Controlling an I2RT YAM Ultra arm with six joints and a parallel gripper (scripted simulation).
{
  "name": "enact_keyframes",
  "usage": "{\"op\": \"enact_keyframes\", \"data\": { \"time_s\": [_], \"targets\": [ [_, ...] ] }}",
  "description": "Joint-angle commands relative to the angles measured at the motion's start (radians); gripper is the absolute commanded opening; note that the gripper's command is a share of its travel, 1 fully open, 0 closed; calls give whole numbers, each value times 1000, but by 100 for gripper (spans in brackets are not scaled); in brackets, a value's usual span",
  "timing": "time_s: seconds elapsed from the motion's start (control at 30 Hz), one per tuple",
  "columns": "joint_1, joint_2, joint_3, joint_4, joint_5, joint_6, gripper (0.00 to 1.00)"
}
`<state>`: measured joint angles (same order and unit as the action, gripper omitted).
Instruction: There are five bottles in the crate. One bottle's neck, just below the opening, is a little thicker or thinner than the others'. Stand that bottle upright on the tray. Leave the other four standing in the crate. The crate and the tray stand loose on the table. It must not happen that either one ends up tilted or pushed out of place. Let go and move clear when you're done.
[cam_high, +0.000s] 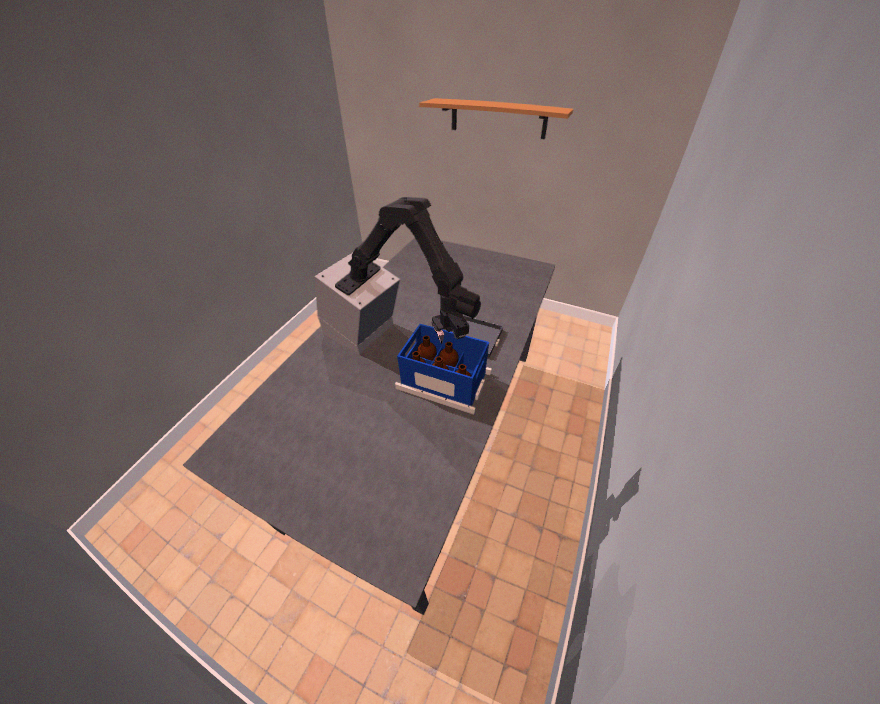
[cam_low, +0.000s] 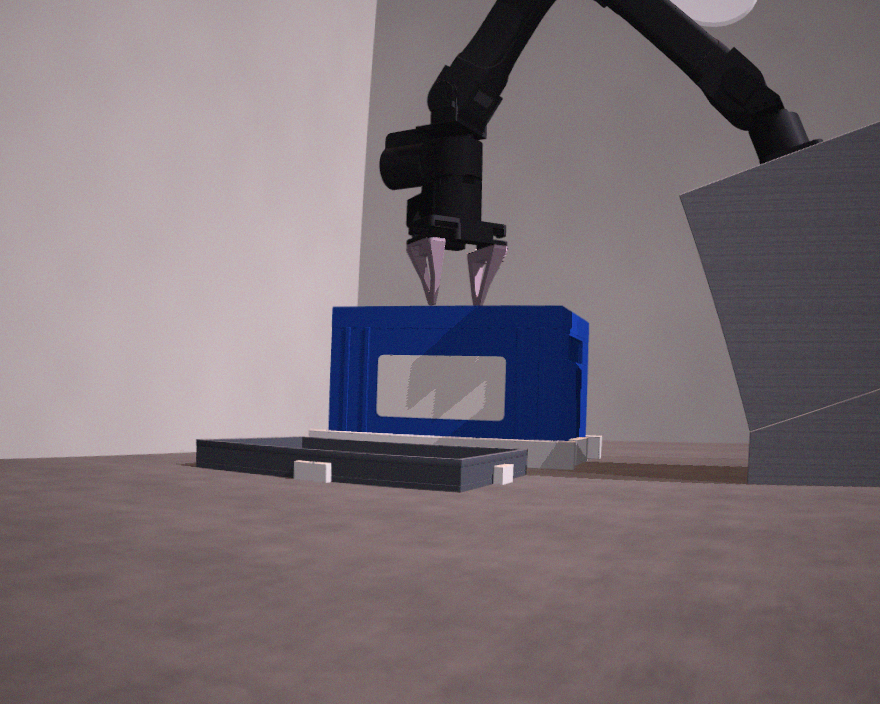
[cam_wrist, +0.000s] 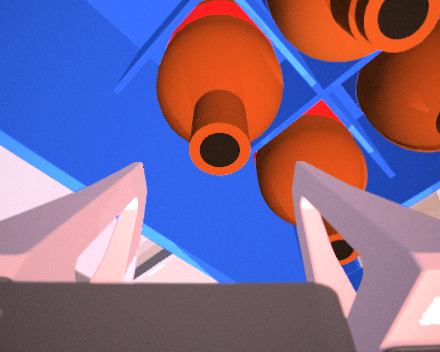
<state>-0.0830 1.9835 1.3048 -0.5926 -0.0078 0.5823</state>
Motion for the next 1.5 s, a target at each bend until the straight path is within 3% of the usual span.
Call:
{"op": "enact_keyframes", "data": {
  "time_s": [0.0, 1.37, 1.47],
  "targets": [
    [-15, 4, 34, -12, 10, -4, 61],
    [-15, -10, 33, 18, 10, -4, 61],
    [-15, 18, 32, 23, 10, -4, 61]
  ]
}}
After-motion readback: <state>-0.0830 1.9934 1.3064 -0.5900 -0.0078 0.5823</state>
